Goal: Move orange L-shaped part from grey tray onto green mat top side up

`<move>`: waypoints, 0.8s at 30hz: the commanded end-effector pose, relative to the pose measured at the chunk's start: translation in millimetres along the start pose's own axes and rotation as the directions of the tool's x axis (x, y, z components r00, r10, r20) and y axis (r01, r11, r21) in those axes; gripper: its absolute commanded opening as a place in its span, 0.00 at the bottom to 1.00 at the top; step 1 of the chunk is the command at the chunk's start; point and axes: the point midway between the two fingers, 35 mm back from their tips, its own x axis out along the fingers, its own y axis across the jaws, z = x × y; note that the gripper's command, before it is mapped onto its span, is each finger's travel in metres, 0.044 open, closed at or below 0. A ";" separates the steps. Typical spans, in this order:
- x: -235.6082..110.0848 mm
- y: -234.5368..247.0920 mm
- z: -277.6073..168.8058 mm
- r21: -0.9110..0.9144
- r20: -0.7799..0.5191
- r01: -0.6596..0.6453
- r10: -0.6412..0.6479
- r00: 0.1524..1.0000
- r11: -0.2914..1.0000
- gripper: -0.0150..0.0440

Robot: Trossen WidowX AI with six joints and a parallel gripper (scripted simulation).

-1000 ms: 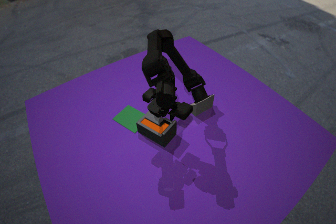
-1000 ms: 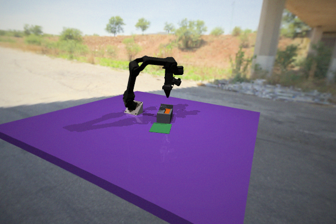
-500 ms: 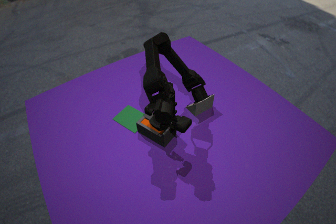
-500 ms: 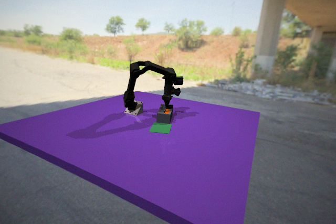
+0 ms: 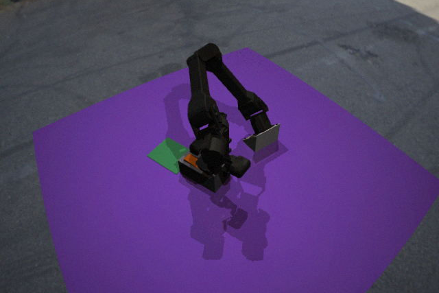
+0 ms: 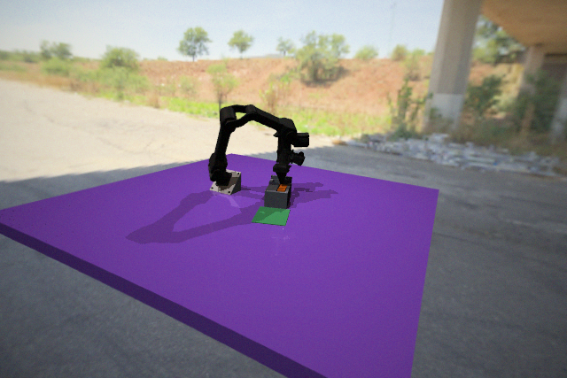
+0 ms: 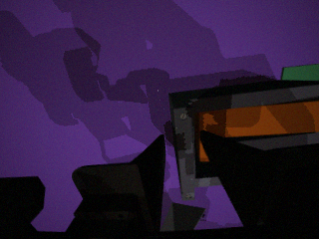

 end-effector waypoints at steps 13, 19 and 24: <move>23.9 -2.4 -2.8 -0.006 -0.010 0.008 -0.008 1.000 1.000 0.56; 23.9 -2.4 -2.8 -0.006 -0.010 0.008 -0.008 1.000 1.000 0.56; 23.9 -2.4 -2.8 -0.006 -0.010 0.008 -0.008 1.000 1.000 0.56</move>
